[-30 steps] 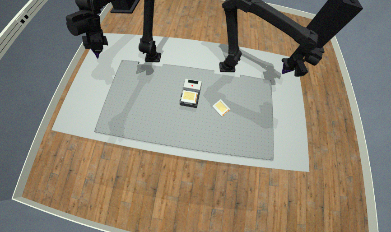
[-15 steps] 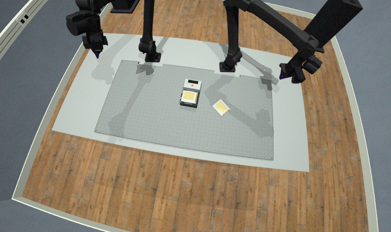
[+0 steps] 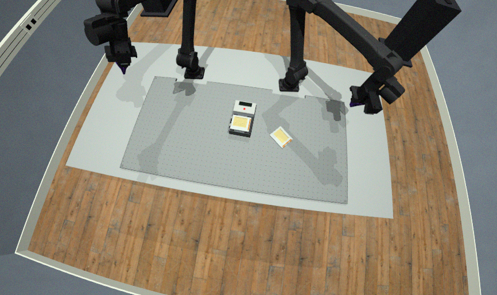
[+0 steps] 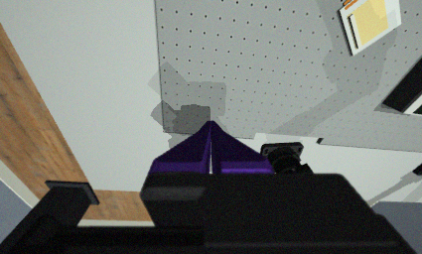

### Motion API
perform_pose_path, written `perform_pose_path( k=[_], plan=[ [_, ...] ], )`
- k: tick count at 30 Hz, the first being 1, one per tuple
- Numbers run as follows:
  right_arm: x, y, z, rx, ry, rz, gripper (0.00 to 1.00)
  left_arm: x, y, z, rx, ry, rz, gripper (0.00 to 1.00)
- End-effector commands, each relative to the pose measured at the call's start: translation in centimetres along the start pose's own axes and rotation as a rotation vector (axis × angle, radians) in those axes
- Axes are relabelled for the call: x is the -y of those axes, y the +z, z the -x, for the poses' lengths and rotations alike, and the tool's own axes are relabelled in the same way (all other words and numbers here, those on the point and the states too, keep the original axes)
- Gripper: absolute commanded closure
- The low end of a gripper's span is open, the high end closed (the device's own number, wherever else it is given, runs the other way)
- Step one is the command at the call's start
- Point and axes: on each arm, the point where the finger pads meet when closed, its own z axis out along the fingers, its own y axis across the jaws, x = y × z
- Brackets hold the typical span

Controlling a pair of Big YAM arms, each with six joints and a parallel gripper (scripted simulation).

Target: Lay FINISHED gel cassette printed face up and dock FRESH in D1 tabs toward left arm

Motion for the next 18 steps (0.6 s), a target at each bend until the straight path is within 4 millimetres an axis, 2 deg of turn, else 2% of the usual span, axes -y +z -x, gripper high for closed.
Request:
perform_pose_path(
  k=[1, 4, 18],
  plan=[
    [0.4, -0.6, 0.1, 0.01, 0.004, -0.013, 1.0, 0.3, -2.2, 2.1, 0.022, -0.01, 0.027, 1.0],
    [0.4, -0.6, 0.1, 0.01, 0.004, -0.013, 1.0, 0.7, -2.3, 2.3, 0.022, -0.01, 0.027, 1.0],
    [0.4, -0.6, 0.1, 0.01, 0.004, -0.013, 1.0, 6.7, -3.3, 5.8, 0.008, 0.043, 0.024, 1.0]
  ],
)
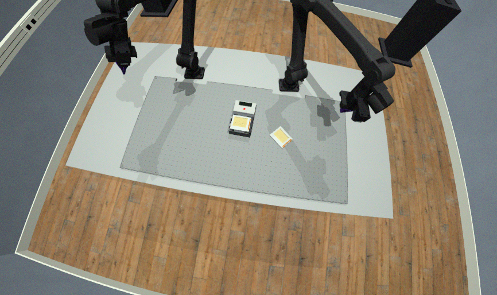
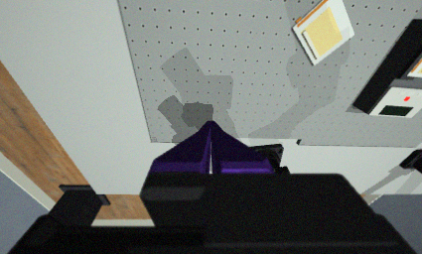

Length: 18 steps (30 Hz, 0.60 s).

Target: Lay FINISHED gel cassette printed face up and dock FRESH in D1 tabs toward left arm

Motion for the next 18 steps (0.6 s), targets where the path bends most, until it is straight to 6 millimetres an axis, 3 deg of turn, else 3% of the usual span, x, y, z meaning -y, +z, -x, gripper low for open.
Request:
perform_pose_path(
  k=[1, 3, 18],
  plan=[
    [0.4, -0.6, 0.1, 0.01, 0.004, -0.013, 1.0, 0.6, -2.3, 1.9, 0.028, -0.025, 0.025, 1.0],
    [0.4, -0.6, 0.1, 0.01, 0.004, -0.013, 1.0, 0.6, -2.3, 1.9, 0.028, -0.025, 0.025, 1.0],
    [0.4, -0.6, 0.1, 0.01, 0.004, -0.013, 1.0, 7.5, -3.4, 4.6, 0.008, 0.055, 0.028, 1.0]
  ],
)
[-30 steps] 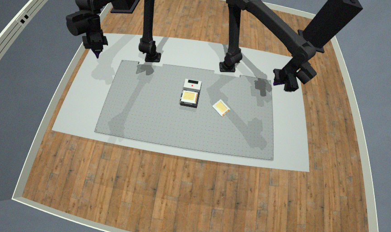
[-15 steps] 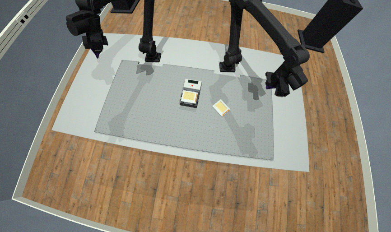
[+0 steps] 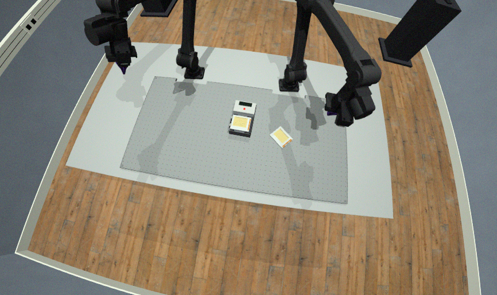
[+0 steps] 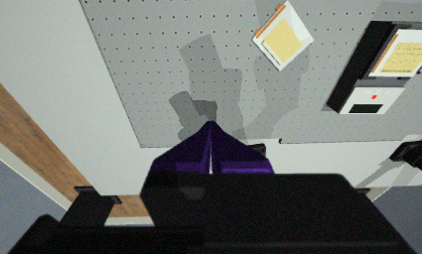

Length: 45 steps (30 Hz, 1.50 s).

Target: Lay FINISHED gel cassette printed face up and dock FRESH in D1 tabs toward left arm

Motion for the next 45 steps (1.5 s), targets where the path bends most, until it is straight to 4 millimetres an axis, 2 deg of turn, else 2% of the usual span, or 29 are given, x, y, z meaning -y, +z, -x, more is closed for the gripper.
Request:
perform_pose_path(
  k=[1, 2, 11, 21, 34, 36, 42, 45],
  plan=[
    [0.4, -0.6, 0.1, 0.01, 0.004, -0.013, 1.0, 0.5, -2.2, 1.5, 0.03, -0.017, 0.02, 1.0],
    [0.4, -0.6, 0.1, 0.01, 0.004, -0.013, 1.0, 0.5, -2.2, 1.5, 0.03, -0.017, 0.02, 1.0],
    [0.4, -0.6, 0.1, 0.01, 0.004, -0.013, 1.0, 4.7, -2.9, 2.9, 0.03, -0.017, 0.02, 1.0],
    [0.4, -0.6, 0.1, 0.01, 0.004, -0.013, 1.0, 4.9, -2.9, 3.0, 0.03, -0.017, 0.02, 1.0],
    [-2.8, 4.6, 2.4, -0.096, 0.343, 0.234, 1.0, 4.9, -2.9, 3.0, 0.03, -0.017, 0.02, 1.0],
    [-2.8, 4.6, 2.4, -0.096, 0.343, 0.234, 1.0, 4.9, -2.9, 3.0, 0.03, -0.017, 0.02, 1.0],
    [-4.5, 6.9, 3.4, -0.172, 0.499, 0.334, 1.0, 4.9, -2.9, 3.0, 0.03, -0.017, 0.02, 1.0],
    [-4.5, 6.9, 3.4, -0.212, 0.577, 0.382, 1.0, 4.9, -2.9, 3.0, 0.03, -0.017, 0.02, 1.0]
  ],
)
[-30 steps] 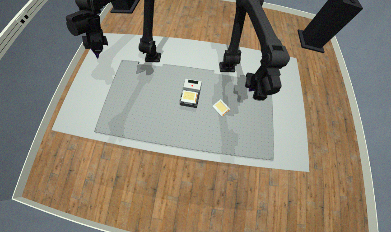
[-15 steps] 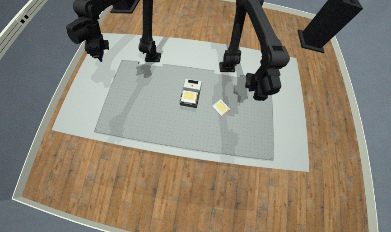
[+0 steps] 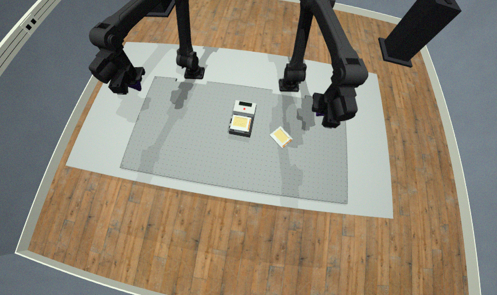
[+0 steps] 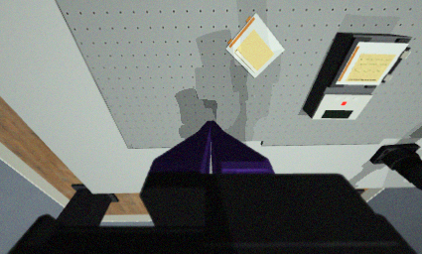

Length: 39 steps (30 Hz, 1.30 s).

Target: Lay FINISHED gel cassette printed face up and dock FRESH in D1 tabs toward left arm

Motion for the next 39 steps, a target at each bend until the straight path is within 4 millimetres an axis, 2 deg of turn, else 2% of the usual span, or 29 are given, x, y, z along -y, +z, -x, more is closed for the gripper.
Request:
perform_pose_path(
  k=[1, 16, 23, 25, 39],
  plan=[
    [0.2, -0.4, 0.8, -0.037, 0.15, 0.038, 1.0, -0.4, -2.0, 1.1, 0.037, -0.009, 0.013, 1.0],
    [0.2, -0.4, 0.8, -0.047, 0.173, 0.051, 1.0, -0.4, -2.0, 1.1, 0.037, -0.009, 0.013, 1.0],
    [-2.7, 1.4, 1.5, -0.055, -0.059, 0.031, 1.0, -0.4, -2.0, 1.1, 0.037, -0.009, 0.013, 1.0],
    [-2.7, 1.4, 1.5, -0.055, -0.059, 0.031, 1.0, -0.4, -2.0, 1.1, 0.037, -0.009, 0.013, 1.0],
    [-8.9, 4.1, 3.3, -0.048, -0.523, -0.021, 1.0, -0.4, -2.0, 1.1, 0.037, -0.009, 0.013, 1.0]
  ],
)
